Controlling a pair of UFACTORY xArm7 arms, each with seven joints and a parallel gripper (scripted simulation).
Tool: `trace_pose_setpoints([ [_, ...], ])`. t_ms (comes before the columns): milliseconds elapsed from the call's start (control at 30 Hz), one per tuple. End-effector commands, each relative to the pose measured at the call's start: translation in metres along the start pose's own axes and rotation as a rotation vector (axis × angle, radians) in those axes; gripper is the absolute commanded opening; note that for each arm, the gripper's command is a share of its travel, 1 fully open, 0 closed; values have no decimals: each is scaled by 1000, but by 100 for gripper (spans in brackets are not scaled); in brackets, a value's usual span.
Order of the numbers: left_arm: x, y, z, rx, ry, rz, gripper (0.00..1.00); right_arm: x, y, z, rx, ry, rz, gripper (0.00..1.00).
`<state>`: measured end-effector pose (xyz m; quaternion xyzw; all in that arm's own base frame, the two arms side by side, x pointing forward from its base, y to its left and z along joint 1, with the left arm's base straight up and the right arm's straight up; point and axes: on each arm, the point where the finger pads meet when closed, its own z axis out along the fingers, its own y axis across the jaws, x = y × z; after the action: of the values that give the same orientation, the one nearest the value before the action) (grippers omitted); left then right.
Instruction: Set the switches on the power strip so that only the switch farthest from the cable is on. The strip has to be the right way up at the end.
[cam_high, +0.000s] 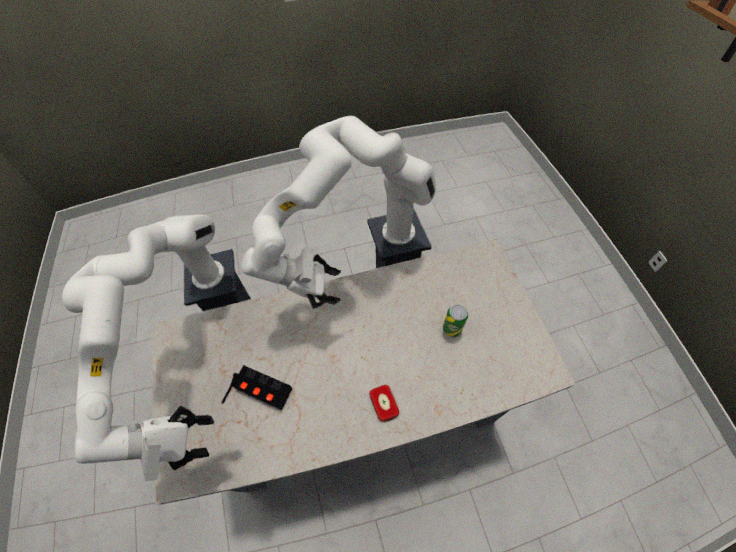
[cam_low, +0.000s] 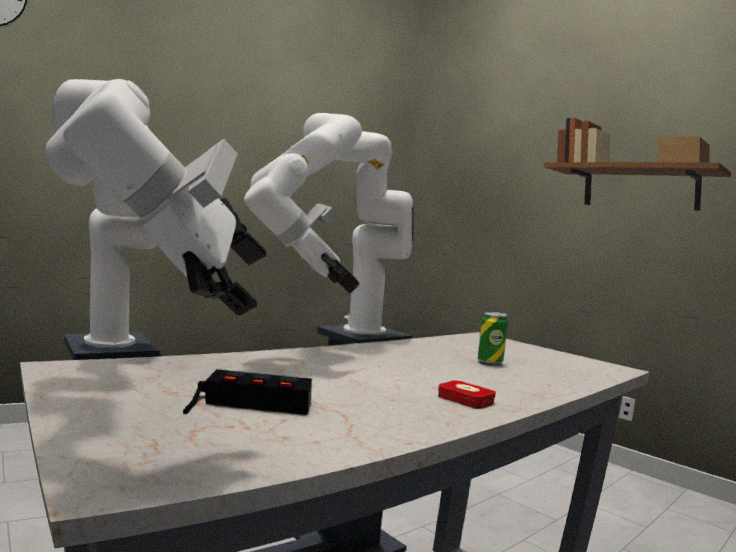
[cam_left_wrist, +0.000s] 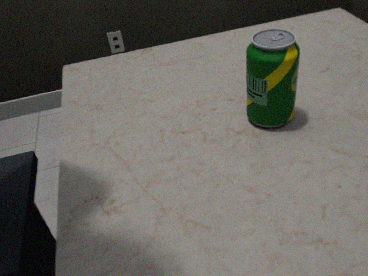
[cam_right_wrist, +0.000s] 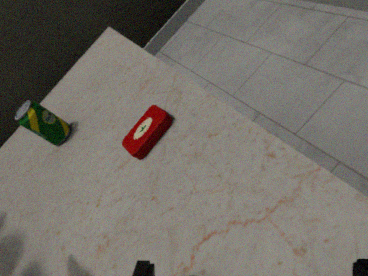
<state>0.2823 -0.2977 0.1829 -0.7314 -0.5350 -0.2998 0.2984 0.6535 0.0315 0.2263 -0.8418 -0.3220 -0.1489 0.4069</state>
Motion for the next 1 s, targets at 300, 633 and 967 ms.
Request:
trace_pose_setpoints([
  [300, 1, 1, -2, -3, -3, -2, 100, 2, -1, -2, -3, 2, -4, 100],
  [633, 1, 1, -2, -3, -3, -2, 100, 0, -4, 3, -17, -25, -31, 100],
  [967, 1, 0, -2, -2, -18, 43, 100, -18, -31, 32, -124, -274, -304, 100],
])
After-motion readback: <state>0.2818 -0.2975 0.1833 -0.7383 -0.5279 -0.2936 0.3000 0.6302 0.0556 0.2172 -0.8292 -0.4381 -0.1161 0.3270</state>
